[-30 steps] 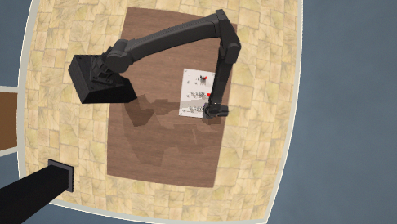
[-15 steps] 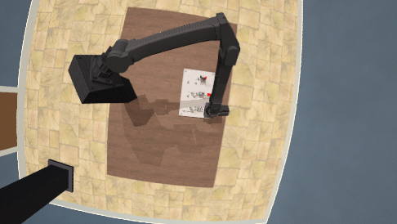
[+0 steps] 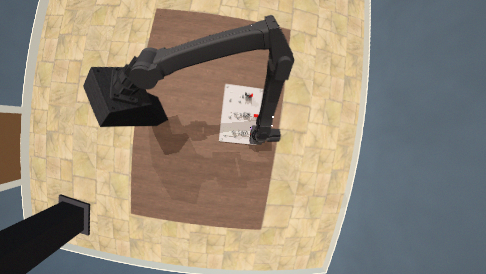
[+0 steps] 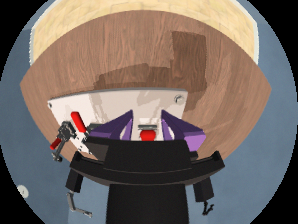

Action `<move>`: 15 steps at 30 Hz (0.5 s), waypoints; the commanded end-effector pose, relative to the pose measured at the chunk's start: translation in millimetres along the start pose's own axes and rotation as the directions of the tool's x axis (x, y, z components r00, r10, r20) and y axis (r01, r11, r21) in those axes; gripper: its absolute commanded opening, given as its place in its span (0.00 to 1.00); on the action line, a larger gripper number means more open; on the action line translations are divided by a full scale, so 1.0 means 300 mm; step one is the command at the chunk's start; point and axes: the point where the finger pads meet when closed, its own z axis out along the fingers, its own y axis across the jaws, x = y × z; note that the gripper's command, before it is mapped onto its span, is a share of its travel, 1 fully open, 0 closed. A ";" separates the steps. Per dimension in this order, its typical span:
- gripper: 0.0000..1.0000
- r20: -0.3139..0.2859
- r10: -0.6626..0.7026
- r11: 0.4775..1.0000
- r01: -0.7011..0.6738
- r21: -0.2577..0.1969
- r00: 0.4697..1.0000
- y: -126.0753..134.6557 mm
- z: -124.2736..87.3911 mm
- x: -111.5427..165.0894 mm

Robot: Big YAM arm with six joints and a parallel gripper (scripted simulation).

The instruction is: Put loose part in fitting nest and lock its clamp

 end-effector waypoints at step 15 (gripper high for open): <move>0.45 0.020 -0.002 1.000 0.002 0.015 1.000 -0.021 -0.201 -0.034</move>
